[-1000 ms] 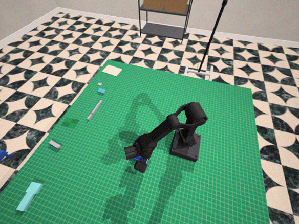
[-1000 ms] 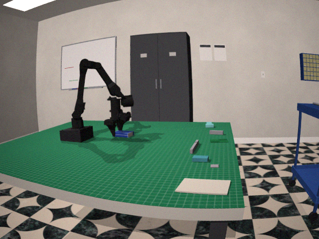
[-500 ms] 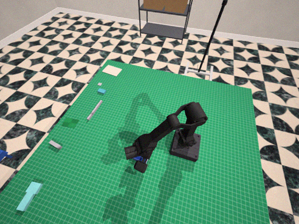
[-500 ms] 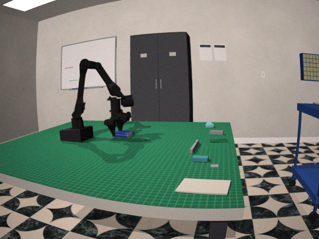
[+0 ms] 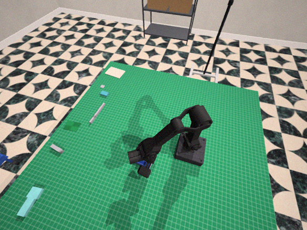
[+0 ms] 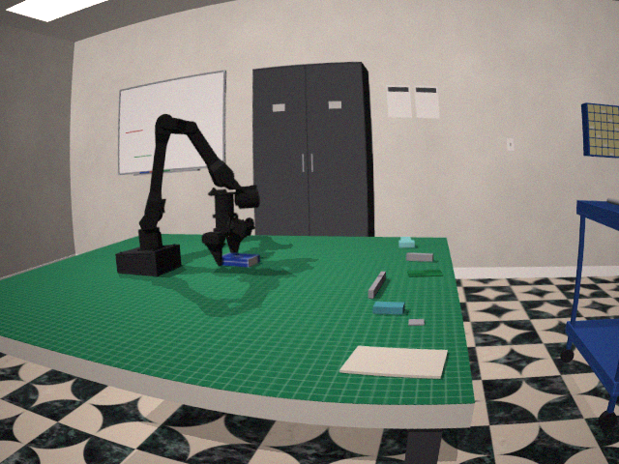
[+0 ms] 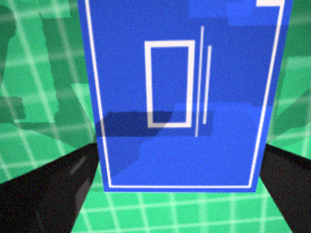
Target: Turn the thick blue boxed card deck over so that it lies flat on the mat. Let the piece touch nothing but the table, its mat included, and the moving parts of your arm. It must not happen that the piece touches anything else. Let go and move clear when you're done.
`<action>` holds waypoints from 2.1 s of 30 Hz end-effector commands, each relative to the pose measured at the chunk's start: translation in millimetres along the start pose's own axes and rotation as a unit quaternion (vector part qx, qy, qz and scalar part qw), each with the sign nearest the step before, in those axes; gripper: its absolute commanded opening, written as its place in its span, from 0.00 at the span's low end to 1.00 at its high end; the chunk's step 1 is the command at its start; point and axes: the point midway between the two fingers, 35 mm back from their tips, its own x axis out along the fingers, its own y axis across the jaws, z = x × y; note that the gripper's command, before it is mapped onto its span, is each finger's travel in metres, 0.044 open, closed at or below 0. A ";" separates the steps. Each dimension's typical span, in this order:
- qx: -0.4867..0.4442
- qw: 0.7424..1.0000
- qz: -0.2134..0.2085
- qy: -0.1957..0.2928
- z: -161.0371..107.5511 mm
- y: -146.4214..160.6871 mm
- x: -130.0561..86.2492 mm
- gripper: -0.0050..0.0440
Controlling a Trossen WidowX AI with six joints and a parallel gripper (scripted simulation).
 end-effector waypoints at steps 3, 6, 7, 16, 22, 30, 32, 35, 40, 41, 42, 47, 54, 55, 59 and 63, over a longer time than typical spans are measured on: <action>-0.003 1.000 0.001 -0.004 2.7 2.0 -1.7 1.00; -0.003 1.000 0.001 -0.004 2.7 2.0 -1.7 1.00; -0.003 1.000 0.001 -0.004 2.7 2.0 -1.7 1.00; -0.003 1.000 0.001 -0.004 2.7 2.0 -1.7 1.00; -0.003 1.000 0.002 -0.004 2.8 2.1 -2.0 1.00; -0.004 1.000 0.009 -0.013 5.9 5.2 -8.7 1.00; -0.004 1.000 0.009 -0.013 6.0 5.2 -10.0 1.00; -0.004 1.000 0.009 -0.013 6.2 5.0 -12.6 1.00; -0.003 1.000 0.009 -0.013 6.2 4.8 -19.1 1.00; -0.003 1.000 0.009 -0.013 6.2 4.8 -20.6 1.00; -0.003 1.000 0.009 -0.013 6.2 4.8 -22.3 1.00; -0.003 1.000 0.009 -0.013 6.1 4.6 -28.0 1.00; -0.003 1.000 0.009 -0.013 5.9 4.4 -43.9 1.00; -0.003 1.000 0.009 -0.014 5.9 4.4 -46.4 1.00; -0.003 1.000 0.009 -0.014 5.7 4.2 -56.5 1.00; -0.003 1.000 0.009 -0.014 5.6 4.1 -63.2 1.00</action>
